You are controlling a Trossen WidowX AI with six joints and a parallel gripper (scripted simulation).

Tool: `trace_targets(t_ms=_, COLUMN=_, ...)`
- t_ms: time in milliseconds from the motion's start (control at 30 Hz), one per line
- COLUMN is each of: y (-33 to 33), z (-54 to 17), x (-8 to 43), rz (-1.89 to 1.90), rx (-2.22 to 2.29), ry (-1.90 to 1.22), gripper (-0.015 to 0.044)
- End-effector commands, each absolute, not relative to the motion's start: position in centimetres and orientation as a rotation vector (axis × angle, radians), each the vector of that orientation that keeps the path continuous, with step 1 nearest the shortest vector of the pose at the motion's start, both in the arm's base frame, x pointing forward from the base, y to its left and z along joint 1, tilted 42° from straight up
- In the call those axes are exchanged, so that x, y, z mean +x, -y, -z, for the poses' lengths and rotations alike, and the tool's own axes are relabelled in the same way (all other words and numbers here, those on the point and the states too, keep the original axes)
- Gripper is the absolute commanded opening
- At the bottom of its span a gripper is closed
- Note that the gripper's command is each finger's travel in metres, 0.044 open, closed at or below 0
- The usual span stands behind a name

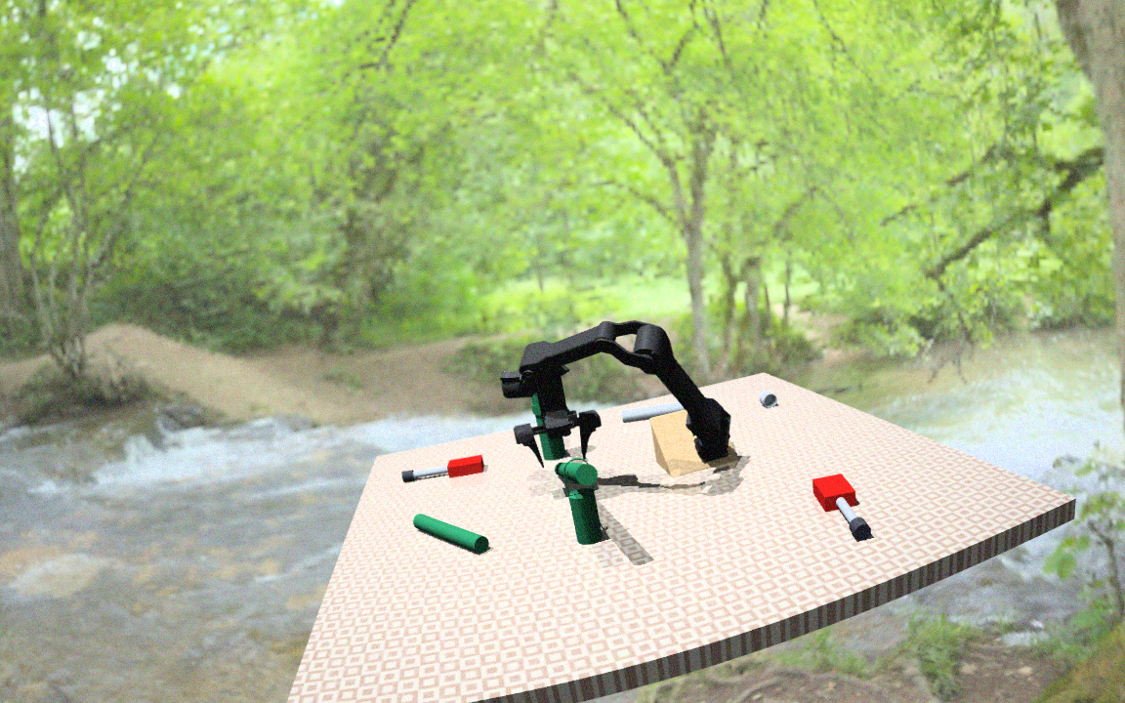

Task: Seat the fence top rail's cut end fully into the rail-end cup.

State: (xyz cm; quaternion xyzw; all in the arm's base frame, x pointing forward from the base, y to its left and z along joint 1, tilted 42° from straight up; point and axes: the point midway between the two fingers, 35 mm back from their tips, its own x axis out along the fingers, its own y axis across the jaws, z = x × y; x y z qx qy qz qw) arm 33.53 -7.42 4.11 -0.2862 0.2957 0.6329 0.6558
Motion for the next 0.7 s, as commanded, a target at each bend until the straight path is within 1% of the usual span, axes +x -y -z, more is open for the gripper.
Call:
trace_targets(t_ms=0, y=6.9, z=-3.6, x=33.5, rz=-1.434, rx=-0.641, ry=-0.670, gripper=0.0440)
trace_targets(t_ms=667, y=4.7, z=-1.3, x=33.4, rz=-1.434, rx=-0.640, ry=-0.667, gripper=0.0440)
